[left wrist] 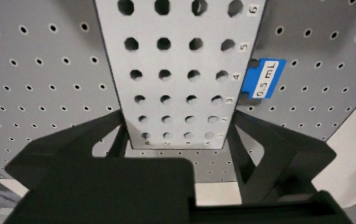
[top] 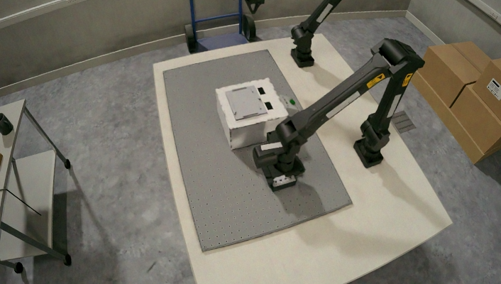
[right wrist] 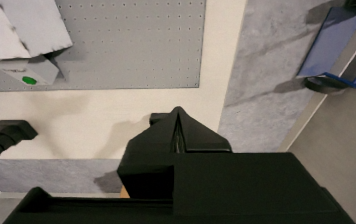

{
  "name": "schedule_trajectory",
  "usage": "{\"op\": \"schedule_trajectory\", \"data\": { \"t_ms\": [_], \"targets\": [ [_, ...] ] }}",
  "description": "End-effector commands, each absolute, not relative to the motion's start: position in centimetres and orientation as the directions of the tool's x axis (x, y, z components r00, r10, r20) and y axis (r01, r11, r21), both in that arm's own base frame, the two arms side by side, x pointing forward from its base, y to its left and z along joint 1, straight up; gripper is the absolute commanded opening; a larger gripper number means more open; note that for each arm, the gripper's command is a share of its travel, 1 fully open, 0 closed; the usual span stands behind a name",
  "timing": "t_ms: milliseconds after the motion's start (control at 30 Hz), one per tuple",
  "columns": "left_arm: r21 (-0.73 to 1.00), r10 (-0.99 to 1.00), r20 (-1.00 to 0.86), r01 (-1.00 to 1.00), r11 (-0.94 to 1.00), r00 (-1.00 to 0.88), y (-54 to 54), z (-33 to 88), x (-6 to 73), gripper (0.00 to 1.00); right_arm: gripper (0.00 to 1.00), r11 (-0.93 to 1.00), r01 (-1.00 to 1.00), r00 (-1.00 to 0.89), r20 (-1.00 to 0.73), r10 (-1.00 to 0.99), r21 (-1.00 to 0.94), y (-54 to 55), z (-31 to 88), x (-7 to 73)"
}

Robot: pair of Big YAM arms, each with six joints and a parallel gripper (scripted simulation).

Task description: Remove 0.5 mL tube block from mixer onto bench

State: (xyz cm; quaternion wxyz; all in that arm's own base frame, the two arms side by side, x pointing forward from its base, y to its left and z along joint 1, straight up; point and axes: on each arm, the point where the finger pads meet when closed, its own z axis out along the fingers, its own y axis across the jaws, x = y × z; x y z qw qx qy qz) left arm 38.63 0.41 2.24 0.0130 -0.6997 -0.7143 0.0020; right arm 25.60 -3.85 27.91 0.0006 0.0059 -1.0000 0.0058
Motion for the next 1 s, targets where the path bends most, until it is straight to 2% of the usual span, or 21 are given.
{"op": "schedule_trajectory", "data": {
  "t_ms": [0,967],
  "targets": [
    [0.049,1.000,0.010,0.999,0.020,-0.021,0.7,3.9,41.3,0.00,0.00,1.000,-0.005,-1.000,-0.027,-0.005,-0.016,-4.0,29.3,25.9],
    [0.038,1.000,0.011,0.999,0.021,-0.021,0.7,3.5,40.7,0.00,0.00,1.000,-0.004,-0.998,-0.062,-0.005,-0.022,-4.2,30.7,26.6]
  ]
}}
